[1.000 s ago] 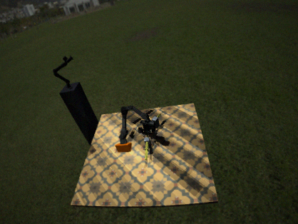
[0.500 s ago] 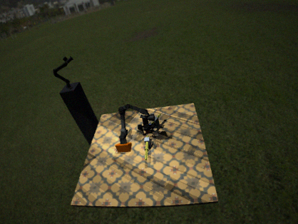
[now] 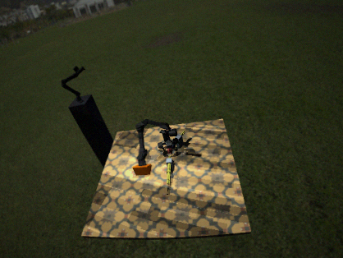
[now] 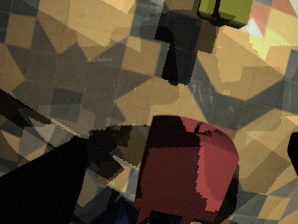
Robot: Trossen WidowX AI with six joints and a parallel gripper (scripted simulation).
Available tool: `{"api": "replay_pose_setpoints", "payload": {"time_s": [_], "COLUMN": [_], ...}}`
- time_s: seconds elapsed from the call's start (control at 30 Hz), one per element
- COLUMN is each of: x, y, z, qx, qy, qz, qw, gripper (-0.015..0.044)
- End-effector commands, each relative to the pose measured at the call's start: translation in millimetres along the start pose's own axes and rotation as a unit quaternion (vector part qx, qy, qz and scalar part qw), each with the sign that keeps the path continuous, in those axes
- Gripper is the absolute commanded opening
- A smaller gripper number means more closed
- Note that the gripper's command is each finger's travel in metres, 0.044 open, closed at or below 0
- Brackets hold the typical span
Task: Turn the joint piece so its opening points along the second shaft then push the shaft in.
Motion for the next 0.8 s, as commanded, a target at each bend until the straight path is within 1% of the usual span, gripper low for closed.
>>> {"api": "replay_pose_setpoints", "payload": {"time_s": [0.0, 0.3, 0.6, 0.77], "x": [-3, -10, -13, -13], "y": [20, 56, 91, 97], "z": [-2, -12, -25, -27], "qx": [-0.019, -0.048, -0.072, -0.075], "qy": [0.07, 0.216, 0.357, 0.38], "qz": [-0.004, -0.018, -0.043, -0.049], "qw": [0.997, 0.975, 0.93, 0.921], "gripper": [0.044, 0.044, 0.044, 0.044]}}
Point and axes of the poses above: the point midway between the two fingers, 35 mm back from their tips, its own y axis back along the fingers, its own z axis across the jaws, x = y × z, the point moved 8 cm from there along y, back along the fingers, and after that the axes turned 10 degrees about y, right-handed, at the moved point
